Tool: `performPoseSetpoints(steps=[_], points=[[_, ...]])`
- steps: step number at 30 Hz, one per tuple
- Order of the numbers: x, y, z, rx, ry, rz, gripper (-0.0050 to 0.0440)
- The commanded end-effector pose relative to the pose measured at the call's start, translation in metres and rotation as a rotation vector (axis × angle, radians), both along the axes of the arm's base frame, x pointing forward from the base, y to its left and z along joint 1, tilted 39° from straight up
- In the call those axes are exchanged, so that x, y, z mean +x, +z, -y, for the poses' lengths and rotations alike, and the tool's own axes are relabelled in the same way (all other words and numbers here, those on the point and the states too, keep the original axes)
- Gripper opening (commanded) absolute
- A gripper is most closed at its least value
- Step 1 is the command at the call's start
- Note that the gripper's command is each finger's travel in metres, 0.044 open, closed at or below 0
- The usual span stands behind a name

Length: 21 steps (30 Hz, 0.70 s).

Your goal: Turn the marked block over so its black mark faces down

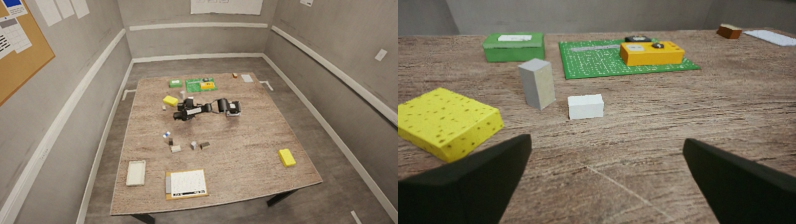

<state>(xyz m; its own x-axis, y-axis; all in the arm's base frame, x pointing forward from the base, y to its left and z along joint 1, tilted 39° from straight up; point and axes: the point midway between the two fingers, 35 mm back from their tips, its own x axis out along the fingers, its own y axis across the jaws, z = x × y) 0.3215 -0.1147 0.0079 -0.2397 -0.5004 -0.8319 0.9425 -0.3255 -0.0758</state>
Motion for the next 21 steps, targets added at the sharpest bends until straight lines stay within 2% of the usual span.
performPoseSetpoints(steps=[1, 9, 13, 18, 20, 21], points=[[0.000, 0.004, 0.000, -0.001, 0.007, 0.010, 0.0440], [0.001, 0.010, 0.000, 0.053, -0.001, 0.040, 0.0440], [0.003, 0.016, -0.002, 0.148, -0.002, 0.079, 0.0440], [0.008, 0.030, -0.002, 0.330, -0.015, 0.155, 0.0440], [0.008, 0.030, -0.002, 0.330, -0.015, 0.155, 0.0440], [0.009, 0.032, -0.002, 0.373, -0.017, 0.171, 0.0440]])
